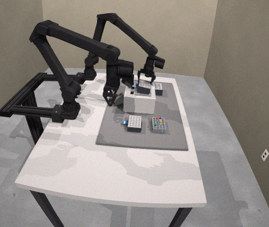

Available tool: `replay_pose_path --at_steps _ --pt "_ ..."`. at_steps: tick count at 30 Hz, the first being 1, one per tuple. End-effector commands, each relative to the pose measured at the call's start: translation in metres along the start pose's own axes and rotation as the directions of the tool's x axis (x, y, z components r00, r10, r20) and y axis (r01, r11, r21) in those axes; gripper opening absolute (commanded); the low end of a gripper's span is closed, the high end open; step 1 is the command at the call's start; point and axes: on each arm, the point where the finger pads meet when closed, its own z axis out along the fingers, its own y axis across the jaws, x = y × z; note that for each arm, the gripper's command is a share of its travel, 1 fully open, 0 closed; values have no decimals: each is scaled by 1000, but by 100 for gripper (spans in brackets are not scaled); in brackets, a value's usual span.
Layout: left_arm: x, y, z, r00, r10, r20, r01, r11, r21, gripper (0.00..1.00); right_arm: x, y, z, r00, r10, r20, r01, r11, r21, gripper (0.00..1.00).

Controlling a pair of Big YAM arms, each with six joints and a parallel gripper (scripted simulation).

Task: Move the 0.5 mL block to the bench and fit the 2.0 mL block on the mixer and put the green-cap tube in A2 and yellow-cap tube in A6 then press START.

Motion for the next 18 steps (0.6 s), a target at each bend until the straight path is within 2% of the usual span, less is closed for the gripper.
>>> replay_pose_path --at_steps 1,18 --pt "-12 42 -72 999 11 46 -4 988 -157 0 -14 -1 -18 999 -17 34 17 1000 5 100" --pt "-8 27 -51 999 8 38 -3 993 -120 0 -23 -2 -19 997 -15 71 14 1000 9 100"
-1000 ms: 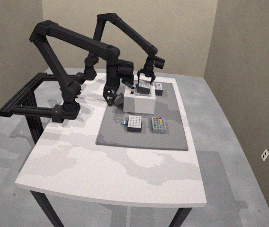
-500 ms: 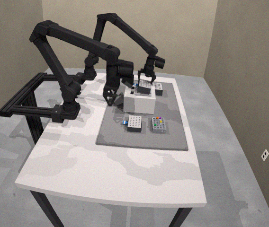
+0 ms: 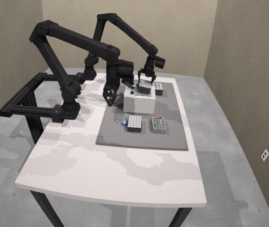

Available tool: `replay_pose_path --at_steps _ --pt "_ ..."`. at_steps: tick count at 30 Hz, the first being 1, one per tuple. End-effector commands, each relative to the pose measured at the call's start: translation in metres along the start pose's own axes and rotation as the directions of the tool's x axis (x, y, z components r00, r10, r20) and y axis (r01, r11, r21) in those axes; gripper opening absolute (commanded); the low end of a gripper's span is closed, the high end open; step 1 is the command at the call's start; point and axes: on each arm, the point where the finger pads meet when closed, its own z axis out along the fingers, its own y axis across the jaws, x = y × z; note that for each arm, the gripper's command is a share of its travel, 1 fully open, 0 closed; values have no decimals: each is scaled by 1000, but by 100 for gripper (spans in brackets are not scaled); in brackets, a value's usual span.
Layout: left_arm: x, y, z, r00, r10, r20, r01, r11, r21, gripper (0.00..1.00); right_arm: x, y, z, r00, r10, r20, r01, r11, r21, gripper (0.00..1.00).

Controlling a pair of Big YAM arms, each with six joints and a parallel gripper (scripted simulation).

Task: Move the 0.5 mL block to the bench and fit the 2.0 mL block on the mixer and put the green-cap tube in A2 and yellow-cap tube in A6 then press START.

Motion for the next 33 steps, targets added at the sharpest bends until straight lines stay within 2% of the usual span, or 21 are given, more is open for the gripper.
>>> replay_pose_path --at_steps 1,9,17,26,33 --pt "-7 23 -47 999 7 36 -3 994 -109 0 -24 -2 -19 997 -15 74 14 1000 9 100" --pt "-3 6 -35 1000 3 24 -1 998 -59 0 -19 -2 -19 998 -15 54 15 1000 6 100" --pt "-5 14 -41 1000 4 30 -2 997 -84 0 -15 -1 -19 999 -15 40 15 1000 4 100" --pt "-2 7 -13 1000 0 18 0 1000 -28 0 -22 -2 -20 998 -14 66 14 1000 7 100" --pt "0 4 -9 1000 -1 16 1 1000 -15 0 -24 -2 -20 997 -13 75 13 1000 8 100"
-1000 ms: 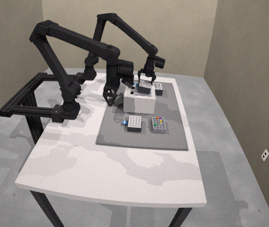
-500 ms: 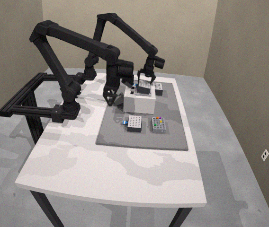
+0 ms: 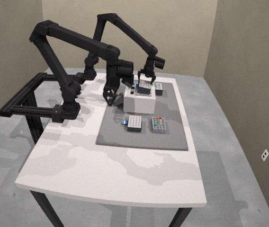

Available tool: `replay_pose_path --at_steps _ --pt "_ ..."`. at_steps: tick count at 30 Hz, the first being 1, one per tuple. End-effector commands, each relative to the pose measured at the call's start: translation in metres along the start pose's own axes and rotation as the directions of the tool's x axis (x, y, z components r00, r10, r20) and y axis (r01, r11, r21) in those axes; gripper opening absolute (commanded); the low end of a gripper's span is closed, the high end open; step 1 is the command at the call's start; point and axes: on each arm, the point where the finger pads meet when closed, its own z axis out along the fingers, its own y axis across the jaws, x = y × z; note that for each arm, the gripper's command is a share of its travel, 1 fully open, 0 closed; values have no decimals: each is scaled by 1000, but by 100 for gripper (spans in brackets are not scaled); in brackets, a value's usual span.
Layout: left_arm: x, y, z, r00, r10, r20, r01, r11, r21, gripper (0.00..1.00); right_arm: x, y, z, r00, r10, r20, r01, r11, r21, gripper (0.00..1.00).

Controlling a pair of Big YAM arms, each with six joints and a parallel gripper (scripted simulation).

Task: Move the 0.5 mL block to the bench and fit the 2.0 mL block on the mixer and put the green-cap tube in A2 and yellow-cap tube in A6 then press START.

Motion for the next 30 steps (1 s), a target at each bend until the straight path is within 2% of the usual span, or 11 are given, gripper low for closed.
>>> replay_pose_path --at_steps 1,18,30 --pt "0 3 -13 1000 -1 15 1 1000 -13 0 -24 -2 -20 997 -13 76 13 1000 8 100" --pt "1 -1 -7 1000 -2 14 2 1000 -7 0 2 2 -2 1000 -16 -7 16 1000 -3 100" --pt "3 -4 -3 1000 -3 14 3 1000 1 0 -10 0 -7 999 -14 37 14 1000 3 100"
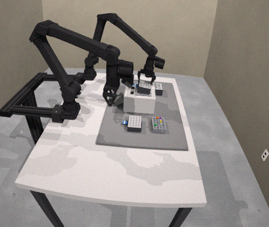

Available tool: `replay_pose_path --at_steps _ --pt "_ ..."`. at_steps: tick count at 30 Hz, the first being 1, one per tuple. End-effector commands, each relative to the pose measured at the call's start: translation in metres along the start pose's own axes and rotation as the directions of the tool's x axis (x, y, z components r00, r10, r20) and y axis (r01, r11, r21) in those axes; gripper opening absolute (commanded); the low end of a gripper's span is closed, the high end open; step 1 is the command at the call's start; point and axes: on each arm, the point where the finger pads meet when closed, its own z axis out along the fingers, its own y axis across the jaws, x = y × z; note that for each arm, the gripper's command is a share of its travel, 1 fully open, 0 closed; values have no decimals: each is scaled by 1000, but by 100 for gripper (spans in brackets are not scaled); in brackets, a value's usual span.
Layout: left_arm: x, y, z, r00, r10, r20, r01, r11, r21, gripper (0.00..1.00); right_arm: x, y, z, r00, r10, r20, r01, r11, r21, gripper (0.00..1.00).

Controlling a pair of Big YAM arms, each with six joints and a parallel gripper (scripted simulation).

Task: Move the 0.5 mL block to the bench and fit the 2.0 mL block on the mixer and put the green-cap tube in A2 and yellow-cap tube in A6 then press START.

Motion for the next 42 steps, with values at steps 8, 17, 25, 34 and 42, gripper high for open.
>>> replay_pose_path --at_steps 8,17,25,34,42 --pt "6 -1 -1 1000 -2 9 2 1000 17 0 -20 -2 -16 998 -13 66 12 1000 6 100" --pt "10 13 -5 1000 -26 -6 26 1000 7 0 -22 -2 -19 997 -12 72 12 1000 7 100" --pt "9 30 -12 999 -37 1 37 999 -34 0 -25 -3 -22 997 -11 79 11 1000 8 100" --pt "1 34 -12 1000 -16 17 16 999 -39 0 -15 -1 -12 998 -12 54 12 1000 5 100" --pt "-1 33 -13 1000 -7 17 8 998 -68 0 -6 0 -3 1000 -13 27 13 1000 2 100"
